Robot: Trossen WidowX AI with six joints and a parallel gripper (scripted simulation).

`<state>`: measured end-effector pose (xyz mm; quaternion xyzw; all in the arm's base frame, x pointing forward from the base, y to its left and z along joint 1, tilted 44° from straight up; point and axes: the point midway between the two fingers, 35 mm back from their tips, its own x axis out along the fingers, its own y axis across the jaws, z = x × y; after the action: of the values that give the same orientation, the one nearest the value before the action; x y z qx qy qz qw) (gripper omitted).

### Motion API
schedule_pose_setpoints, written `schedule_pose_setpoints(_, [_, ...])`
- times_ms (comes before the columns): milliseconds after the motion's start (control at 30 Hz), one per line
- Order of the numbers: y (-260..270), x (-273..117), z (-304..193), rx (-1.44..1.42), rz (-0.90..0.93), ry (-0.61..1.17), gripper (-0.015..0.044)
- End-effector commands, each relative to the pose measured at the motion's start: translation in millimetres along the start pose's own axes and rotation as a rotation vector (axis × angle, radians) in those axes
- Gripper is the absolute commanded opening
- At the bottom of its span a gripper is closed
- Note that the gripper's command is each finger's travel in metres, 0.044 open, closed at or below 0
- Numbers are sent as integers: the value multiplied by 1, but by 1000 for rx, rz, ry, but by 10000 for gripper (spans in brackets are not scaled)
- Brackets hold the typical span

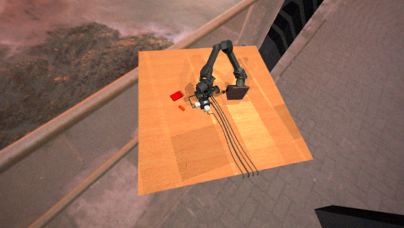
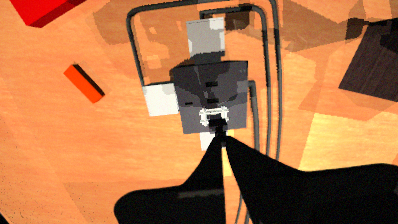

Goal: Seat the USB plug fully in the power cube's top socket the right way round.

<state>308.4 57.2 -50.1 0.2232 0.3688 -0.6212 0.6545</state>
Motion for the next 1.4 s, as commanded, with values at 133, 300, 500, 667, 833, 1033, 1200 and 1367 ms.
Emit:
schedule_pose_setpoints(133, [0, 1, -1, -2, -1, 10, 0])
schedule_pose_setpoints(300, [0, 2, -1, -2, -1, 14, 0])
schedule_pose_setpoints(500, [0, 2, -1, -1, -1, 18, 0])
schedule_pose_setpoints(667, [0, 3, -2, -1, -1, 22, 0])
schedule_pose_setpoints(833, [0, 4, -2, -1, -1, 26, 0])
schedule_pose_setpoints(1033, [0, 4, -2, 0, -1, 30, 0])
schedule_pose_setpoints(1200, [0, 5, -2, 0, -1, 30, 0])
schedule_pose_setpoints(1367, [0, 6, -2, 0, -1, 30, 0])
